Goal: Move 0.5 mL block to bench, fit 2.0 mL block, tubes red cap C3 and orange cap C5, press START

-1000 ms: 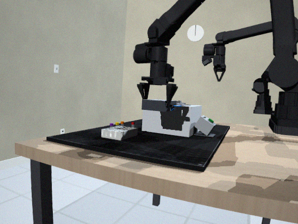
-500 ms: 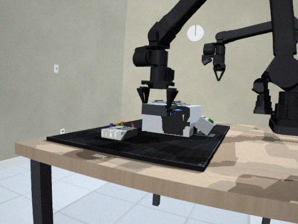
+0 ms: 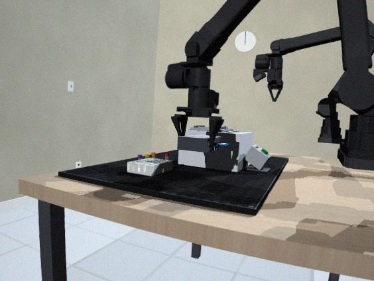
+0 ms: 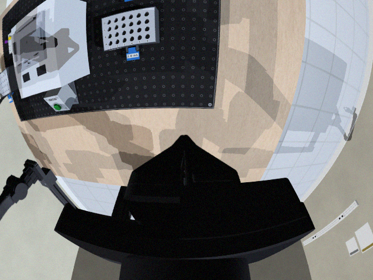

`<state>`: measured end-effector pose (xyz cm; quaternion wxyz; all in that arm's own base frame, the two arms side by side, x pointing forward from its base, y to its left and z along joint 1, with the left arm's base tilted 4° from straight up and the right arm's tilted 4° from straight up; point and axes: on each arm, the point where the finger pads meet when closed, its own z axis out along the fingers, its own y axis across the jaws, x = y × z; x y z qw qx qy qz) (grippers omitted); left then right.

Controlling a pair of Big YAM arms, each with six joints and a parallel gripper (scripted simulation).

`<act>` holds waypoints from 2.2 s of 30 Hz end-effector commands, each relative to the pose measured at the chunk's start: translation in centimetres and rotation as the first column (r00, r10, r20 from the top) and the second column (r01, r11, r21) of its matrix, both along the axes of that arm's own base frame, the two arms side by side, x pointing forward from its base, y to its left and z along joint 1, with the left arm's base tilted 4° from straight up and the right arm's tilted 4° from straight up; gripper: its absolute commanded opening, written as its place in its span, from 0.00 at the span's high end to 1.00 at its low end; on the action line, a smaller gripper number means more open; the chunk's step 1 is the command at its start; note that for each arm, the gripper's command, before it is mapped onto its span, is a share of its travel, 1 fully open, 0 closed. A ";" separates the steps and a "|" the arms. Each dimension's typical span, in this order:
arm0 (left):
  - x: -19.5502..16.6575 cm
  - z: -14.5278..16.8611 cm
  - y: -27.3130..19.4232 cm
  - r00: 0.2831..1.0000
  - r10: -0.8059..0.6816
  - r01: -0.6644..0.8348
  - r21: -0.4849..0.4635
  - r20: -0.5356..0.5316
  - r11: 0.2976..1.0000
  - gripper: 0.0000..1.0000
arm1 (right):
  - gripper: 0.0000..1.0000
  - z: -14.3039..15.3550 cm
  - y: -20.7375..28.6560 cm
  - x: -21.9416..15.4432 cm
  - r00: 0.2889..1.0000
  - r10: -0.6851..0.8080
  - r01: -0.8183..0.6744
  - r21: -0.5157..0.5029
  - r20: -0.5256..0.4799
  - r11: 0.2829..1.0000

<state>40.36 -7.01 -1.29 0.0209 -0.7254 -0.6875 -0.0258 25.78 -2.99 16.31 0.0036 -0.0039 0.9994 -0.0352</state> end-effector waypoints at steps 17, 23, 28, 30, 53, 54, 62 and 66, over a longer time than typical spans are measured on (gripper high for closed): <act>2.4 -0.8 -0.8 0.998 -0.005 0.006 -0.022 0.062 1.000 1.00 | 1.00 2.0 0.3 1.7 0.999 0.005 -0.005 -0.002 0.049 1.000; 2.0 -1.8 0.0 0.999 0.002 -0.001 -0.019 0.046 1.000 1.00 | 1.00 2.2 0.3 1.8 0.999 0.005 -0.005 -0.002 0.053 1.000; 2.1 -2.9 0.3 0.999 0.024 -0.023 -0.019 0.047 1.000 1.00 | 1.00 2.3 0.3 2.0 0.998 0.005 -0.005 -0.003 0.058 1.000; 1.7 -3.5 0.5 0.999 0.025 -0.024 -0.017 0.039 1.000 1.00 | 1.00 2.4 0.3 2.1 0.998 0.005 -0.005 -0.003 0.060 1.000; 2.7 -6.3 0.2 0.998 0.002 -0.001 -0.022 0.061 1.000 1.00 | 1.00 2.0 0.3 1.9 0.999 0.005 -0.005 -0.002 0.051 1.000; 2.6 -6.4 0.2 0.998 0.004 -0.002 -0.022 0.063 1.000 1.00 | 1.00 1.8 0.3 1.7 0.999 0.005 -0.005 -0.002 0.047 1.000; 1.2 -7.2 0.8 0.999 0.029 -0.029 -0.016 0.028 0.999 1.00 | 1.00 0.9 0.4 1.0 1.000 0.005 -0.005 0.000 0.024 1.000; 2.1 -6.8 0.6 0.999 0.031 -0.030 -0.018 0.039 0.999 1.00 | 1.00 0.3 0.4 0.5 1.000 0.005 -0.005 0.001 0.009 1.000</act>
